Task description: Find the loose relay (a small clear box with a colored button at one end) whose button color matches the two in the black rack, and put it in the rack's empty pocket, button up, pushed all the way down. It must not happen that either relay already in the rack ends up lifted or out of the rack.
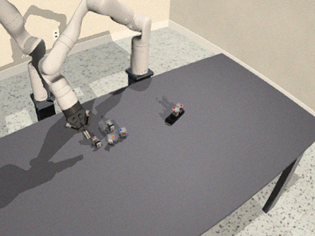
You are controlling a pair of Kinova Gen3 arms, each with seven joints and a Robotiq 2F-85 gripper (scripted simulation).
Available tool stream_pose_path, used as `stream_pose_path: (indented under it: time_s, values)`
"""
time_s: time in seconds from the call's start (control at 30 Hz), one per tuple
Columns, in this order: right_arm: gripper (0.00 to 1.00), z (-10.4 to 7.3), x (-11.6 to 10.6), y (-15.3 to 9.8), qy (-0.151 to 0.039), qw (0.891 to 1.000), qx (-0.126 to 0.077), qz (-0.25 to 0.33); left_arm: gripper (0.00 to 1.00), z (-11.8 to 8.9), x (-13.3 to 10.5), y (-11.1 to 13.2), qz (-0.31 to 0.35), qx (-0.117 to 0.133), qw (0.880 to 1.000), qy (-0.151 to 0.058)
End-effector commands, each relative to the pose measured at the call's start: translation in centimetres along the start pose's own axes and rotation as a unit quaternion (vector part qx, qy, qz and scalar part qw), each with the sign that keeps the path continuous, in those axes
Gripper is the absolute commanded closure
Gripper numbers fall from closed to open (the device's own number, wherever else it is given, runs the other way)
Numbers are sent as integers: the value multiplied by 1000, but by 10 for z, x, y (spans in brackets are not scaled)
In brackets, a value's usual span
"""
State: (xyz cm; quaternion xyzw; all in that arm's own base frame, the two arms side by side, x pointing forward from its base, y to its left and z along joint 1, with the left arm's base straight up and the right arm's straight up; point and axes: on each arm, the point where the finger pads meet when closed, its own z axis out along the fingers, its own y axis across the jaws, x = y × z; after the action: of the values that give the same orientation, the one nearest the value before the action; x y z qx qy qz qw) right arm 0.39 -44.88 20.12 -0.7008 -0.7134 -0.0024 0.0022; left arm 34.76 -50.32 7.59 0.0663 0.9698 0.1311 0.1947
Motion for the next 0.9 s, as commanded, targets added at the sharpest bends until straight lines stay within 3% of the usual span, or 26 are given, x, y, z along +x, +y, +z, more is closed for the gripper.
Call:
stream_pose_path:
  time_s: [0.0,0.03,0.1,0.27,0.4,0.53,0.87]
  values:
    - [2,1,-1,-3,-3,1000,0,7,903,5,-34,23,-42,40,996,61]
    - [2,1,-1,-3,-3,1000,0,7,903,6,-37,25,-48,50,995,76]
    - [2,1,-1,-3,-3,1000,0,7,903,6,-37,25,-48,50,995,76]
    - [2,1,-1,-3,-3,1000,0,7,903,11,-51,36,-82,102,979,153]
    - [2,1,-1,-3,-3,1000,0,7,903,14,-54,44,-95,120,970,192]
    - [2,1,-1,-3,-3,1000,0,7,903,12,-57,40,-97,131,967,195]
    - [2,1,-1,-3,-3,1000,0,7,903,12,-57,40,-97,131,967,195]
